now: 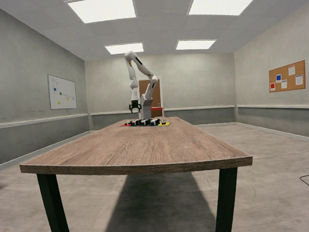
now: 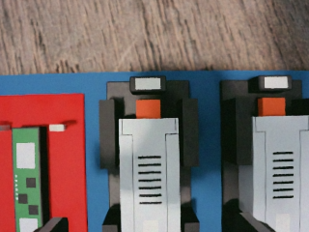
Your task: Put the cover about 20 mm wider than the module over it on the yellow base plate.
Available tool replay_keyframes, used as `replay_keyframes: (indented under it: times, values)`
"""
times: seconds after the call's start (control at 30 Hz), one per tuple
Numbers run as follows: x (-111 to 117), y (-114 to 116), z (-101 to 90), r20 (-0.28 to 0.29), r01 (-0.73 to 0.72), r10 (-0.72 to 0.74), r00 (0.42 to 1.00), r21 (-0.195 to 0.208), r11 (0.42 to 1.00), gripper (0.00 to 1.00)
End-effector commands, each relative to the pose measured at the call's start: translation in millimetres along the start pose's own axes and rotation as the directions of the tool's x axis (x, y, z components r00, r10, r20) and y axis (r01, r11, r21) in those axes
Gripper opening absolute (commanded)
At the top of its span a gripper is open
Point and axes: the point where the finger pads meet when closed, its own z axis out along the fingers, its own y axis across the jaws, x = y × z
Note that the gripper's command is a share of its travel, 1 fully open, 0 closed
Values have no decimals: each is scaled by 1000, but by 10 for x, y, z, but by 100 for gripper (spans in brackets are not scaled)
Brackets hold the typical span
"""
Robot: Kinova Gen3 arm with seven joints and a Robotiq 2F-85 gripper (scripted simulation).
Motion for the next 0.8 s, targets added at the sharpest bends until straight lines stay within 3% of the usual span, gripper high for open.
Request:
replay_keyframes:
  times: [0.0, 0.5, 0.77]
  values:
    - [-2, -3, 5, 1, 0, 0, 1000, 1, 1000, 100]
    - [-2, -3, 41, 1, 0, 0, 1000, 1, 1000, 100]
    - [-2, 477, 51, 1, 0, 0, 1000, 1, 1000, 100]
